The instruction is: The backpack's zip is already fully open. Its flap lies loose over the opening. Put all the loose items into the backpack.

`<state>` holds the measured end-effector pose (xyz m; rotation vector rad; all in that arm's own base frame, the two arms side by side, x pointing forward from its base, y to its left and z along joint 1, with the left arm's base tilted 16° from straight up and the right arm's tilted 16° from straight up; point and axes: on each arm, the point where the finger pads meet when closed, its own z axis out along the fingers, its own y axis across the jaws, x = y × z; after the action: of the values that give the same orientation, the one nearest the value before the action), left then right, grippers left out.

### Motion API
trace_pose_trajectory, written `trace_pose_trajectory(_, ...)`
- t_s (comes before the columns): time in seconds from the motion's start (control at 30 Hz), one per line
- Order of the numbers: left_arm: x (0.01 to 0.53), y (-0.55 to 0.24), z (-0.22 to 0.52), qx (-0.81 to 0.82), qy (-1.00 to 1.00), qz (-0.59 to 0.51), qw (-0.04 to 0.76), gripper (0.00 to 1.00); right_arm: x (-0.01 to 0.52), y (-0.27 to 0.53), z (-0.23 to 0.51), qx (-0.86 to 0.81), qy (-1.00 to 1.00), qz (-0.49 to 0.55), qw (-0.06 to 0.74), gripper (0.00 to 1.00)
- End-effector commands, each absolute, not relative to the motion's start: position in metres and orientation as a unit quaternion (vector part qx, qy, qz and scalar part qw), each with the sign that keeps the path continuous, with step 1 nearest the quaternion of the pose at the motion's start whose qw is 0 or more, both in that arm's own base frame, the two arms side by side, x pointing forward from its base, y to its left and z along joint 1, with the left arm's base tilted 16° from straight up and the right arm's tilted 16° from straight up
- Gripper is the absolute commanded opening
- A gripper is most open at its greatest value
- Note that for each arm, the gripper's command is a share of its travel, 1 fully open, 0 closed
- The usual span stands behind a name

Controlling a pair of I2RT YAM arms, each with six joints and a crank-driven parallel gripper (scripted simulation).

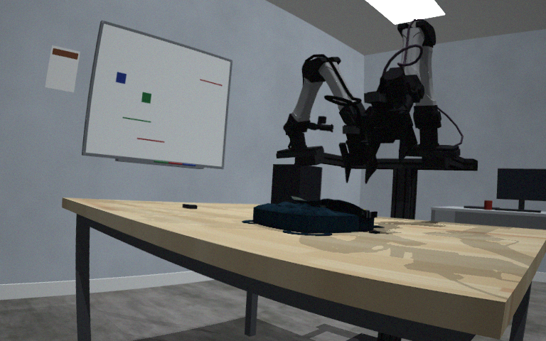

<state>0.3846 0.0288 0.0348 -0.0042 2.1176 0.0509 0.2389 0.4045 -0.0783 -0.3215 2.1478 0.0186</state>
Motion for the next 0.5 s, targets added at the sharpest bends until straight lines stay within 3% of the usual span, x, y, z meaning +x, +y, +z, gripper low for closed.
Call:
trace_pose_trajectory(0.0, 0.390, 0.028, 0.043, 0.000, 0.865, 0.021, 0.501, 0.90, 0.247, 0.373, -0.053, -0.035, 0.877, -0.001, 0.479, 0.67)
trace_pose_trajectory(0.47, 0.391, 0.029, 0.044, 0.000, 0.865, 0.021, 0.501, 0.90, 0.261, 0.264, -0.026, 0.203, 0.855, -0.042, 0.475, 0.67)
